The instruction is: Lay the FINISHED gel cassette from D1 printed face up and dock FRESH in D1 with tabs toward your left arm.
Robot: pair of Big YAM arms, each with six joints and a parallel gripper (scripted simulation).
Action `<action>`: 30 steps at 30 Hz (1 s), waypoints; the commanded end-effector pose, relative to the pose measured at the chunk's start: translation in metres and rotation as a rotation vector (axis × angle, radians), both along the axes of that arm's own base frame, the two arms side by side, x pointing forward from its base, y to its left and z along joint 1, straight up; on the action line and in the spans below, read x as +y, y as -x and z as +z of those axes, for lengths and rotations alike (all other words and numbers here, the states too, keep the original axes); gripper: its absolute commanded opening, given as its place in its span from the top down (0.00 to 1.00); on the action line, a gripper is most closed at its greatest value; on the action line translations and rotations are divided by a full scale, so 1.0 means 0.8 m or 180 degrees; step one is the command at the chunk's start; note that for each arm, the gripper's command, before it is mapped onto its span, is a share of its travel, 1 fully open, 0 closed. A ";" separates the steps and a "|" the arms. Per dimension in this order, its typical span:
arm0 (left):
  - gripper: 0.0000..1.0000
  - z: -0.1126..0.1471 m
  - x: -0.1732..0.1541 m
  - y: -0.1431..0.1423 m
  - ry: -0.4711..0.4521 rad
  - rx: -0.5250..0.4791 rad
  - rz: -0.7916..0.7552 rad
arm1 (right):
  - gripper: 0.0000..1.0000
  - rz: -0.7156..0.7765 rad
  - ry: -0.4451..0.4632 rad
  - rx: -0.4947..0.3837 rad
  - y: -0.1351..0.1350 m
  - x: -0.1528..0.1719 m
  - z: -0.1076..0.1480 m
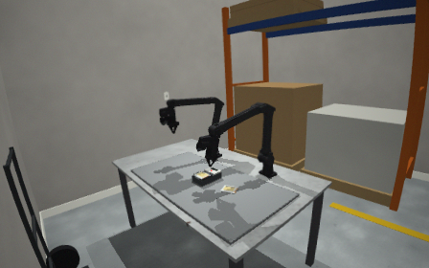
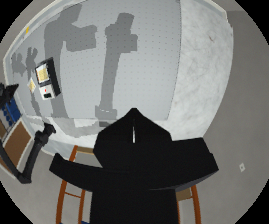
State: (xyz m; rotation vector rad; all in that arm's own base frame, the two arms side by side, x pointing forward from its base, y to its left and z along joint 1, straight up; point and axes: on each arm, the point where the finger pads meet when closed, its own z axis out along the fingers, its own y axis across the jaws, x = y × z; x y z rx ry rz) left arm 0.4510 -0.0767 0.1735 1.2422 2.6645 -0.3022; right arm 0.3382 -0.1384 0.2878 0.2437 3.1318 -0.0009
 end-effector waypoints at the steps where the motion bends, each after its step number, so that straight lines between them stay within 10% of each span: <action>1: 1.00 0.015 0.004 -0.009 0.0009 -0.0068 -0.0007 | 1.00 -0.0026 -0.0002 0.0001 0.007 0.003 0.006; 30: 1.00 0.038 0.002 -0.012 0.0025 -0.0198 -0.0044 | 1.00 -0.0026 -0.0002 0.0001 0.007 0.003 0.006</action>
